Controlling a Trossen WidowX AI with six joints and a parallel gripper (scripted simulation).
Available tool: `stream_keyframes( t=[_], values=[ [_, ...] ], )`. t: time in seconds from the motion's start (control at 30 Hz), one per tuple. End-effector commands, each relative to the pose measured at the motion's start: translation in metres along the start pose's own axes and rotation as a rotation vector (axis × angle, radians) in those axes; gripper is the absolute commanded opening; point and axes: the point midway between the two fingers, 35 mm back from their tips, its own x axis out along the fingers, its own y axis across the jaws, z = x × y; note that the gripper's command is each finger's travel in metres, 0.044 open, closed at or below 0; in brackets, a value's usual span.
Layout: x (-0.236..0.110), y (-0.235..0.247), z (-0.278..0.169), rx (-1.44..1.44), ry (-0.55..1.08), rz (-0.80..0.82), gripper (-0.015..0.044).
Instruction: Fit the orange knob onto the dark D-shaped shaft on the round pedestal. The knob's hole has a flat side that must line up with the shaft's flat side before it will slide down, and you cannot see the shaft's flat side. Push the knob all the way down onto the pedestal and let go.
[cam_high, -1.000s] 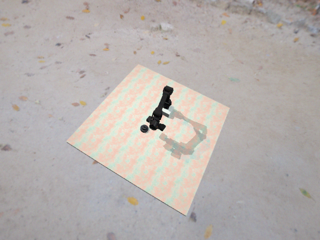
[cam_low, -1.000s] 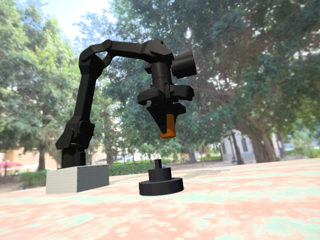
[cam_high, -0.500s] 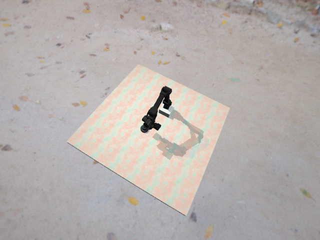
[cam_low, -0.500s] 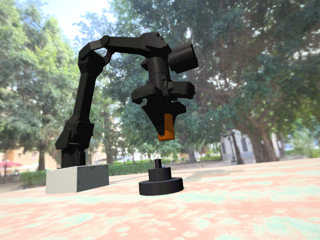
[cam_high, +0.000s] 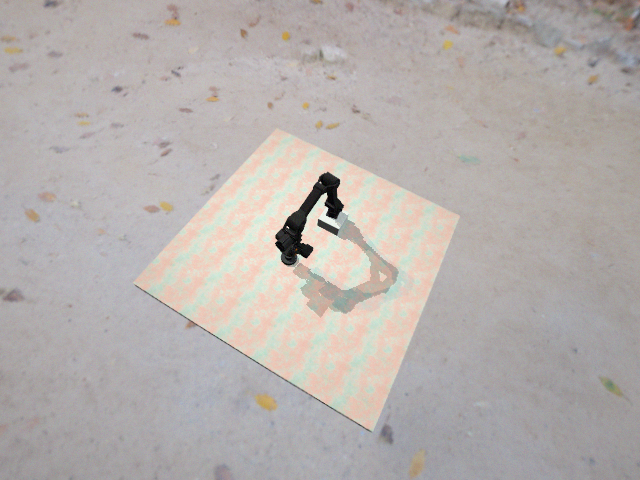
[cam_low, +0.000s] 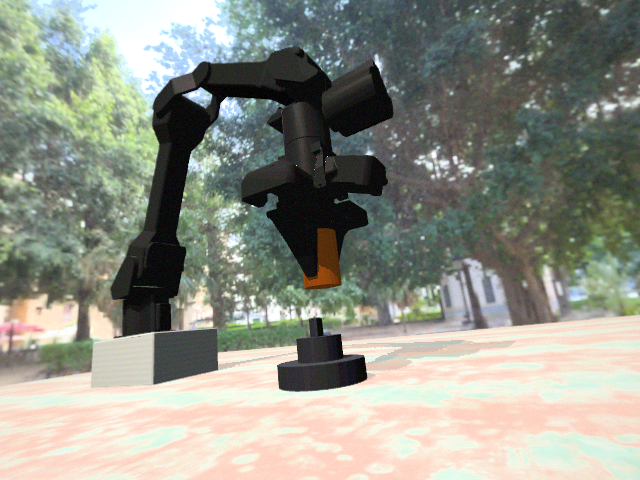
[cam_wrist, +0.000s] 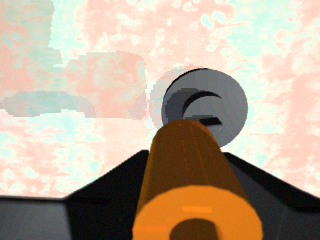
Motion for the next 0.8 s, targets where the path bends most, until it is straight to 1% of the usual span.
stream_keyframes(
  t=[0.0, 0.13, 0.27, 0.53, 0.77],
  values=[
    [0.004, -0.014, 0.002, -0.005, 0.000, -0.006, 0.0000],
    [0.007, -0.024, 0.002, -0.007, 0.000, -0.008, 0.0000],
    [0.011, -0.025, 0.002, -0.007, 0.000, -0.008, 0.0000],
    [0.033, -0.025, 0.002, -0.007, 0.001, -0.008, 0.0000],
    [0.029, -0.025, 0.003, -0.002, 0.000, -0.008, 0.0000]
  ],
)
